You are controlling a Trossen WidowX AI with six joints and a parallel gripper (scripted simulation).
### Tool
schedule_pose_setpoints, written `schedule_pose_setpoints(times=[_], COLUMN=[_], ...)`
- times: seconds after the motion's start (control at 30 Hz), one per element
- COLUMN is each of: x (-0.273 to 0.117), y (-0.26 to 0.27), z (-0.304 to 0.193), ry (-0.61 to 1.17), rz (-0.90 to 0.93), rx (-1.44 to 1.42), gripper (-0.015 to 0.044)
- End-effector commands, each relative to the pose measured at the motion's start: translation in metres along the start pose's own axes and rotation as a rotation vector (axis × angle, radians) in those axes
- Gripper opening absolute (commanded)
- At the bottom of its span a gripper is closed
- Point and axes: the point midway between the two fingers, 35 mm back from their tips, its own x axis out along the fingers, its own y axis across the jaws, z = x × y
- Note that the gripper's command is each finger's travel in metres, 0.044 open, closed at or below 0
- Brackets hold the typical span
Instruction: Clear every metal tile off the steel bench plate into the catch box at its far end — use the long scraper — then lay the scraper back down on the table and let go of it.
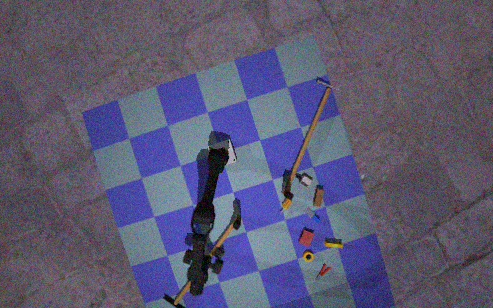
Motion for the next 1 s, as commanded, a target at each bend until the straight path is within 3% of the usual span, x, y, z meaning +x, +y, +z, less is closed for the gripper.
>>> schedule_pose_setpoints(times=[0.0, 0.57, 0.97], x=[0.006, 0.007, -0.038], y=[0.007, 0.022, 0.017], z=[-0.002, 0.003, 0.015], ry=[0.012, 0.011, -0.032], rz=[0.001, 0.002, 0.007], rx=[-0.003, -0.002, 0.001], gripper=[0.0, 0.0, 0.0])
